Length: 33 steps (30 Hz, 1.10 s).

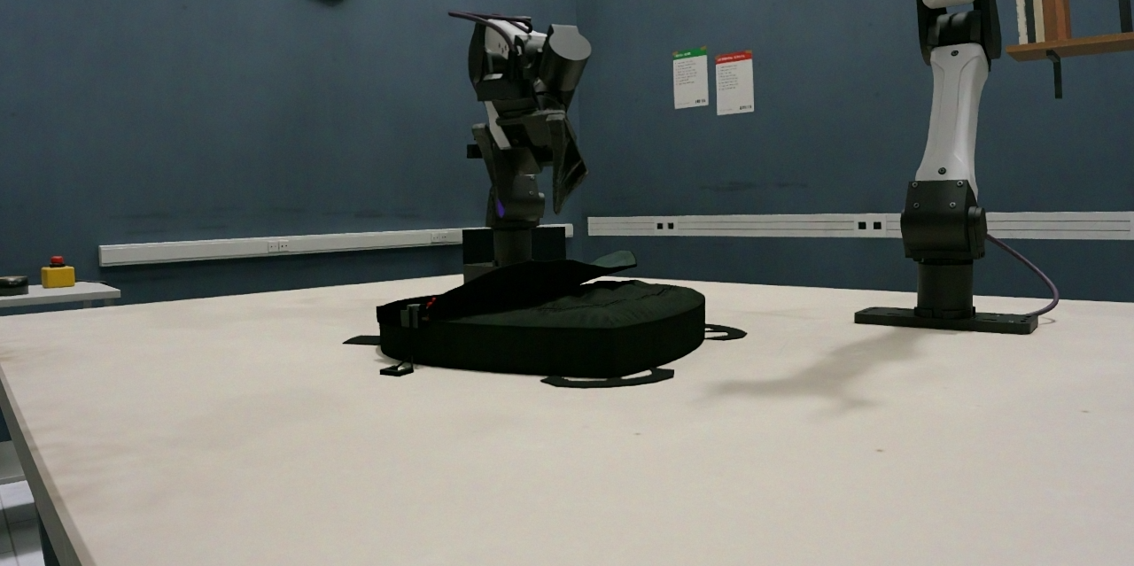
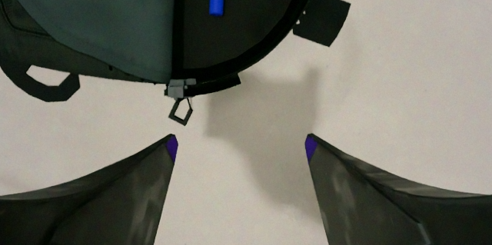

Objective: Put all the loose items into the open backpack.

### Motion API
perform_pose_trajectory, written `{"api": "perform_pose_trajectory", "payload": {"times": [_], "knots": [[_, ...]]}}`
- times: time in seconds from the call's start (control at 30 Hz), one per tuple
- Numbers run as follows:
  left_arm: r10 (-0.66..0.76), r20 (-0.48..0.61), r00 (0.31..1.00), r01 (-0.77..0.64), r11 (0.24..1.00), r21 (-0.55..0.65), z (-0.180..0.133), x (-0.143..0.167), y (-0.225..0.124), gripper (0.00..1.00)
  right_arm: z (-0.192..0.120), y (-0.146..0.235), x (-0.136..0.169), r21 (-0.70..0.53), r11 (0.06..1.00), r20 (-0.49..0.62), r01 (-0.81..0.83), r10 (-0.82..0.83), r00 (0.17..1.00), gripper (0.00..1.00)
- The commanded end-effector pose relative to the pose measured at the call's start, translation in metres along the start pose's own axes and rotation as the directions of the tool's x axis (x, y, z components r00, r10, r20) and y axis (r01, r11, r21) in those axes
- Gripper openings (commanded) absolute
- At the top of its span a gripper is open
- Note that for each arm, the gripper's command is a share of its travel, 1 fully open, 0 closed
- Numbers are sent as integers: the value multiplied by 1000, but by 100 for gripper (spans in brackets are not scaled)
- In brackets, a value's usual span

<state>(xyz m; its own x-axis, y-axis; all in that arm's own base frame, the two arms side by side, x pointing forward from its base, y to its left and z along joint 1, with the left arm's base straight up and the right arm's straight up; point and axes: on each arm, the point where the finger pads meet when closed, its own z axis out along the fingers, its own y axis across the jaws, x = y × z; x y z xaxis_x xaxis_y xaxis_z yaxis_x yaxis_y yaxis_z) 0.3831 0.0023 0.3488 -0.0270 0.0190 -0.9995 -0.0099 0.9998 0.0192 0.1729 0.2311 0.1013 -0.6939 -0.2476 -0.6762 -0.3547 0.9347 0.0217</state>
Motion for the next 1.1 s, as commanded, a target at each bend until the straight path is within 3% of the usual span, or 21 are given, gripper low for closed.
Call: {"api": "perform_pose_trajectory", "payload": {"times": [0.0,0.2,0.4,0.43,0.7,0.9,1.0,1.07], "knots": [[-2,18,1000,2,1000,-1,-1,-7,0,90,-20,-5,18,32,999,4,-20,20,1000,90],[-2,18,1000,2,1000,-1,-1,-7,0,90,-52,6,35,5,999,25,-39,39,999,90],[-2,18,1000,2,1000,-1,-1,-7,0,90,-48,-3,49,33,999,6,-15,14,1000,90],[-2,18,1000,2,1000,-1,-1,-7,0,90,-55,-4,30,19,998,44,-54,53,998,90],[-2,18,1000,2,1000,-1,-1,-7,0,90,-67,-48,-22,56,996,190,-74,63,980,90],[-2,18,1000,2,1000,-1,-1,-7,0,90,-77,-81,-57,80,993,280,-88,63,958,90],[-2,18,1000,2,1000,-1,-1,-7,0,90,-70,-90,-50,106,992,269,-73,42,962,90],[-2,18,1000,2,1000,-1,-1,-7,0,90,-81,-99,-73,102,990,326,-95,57,944,90]]}}
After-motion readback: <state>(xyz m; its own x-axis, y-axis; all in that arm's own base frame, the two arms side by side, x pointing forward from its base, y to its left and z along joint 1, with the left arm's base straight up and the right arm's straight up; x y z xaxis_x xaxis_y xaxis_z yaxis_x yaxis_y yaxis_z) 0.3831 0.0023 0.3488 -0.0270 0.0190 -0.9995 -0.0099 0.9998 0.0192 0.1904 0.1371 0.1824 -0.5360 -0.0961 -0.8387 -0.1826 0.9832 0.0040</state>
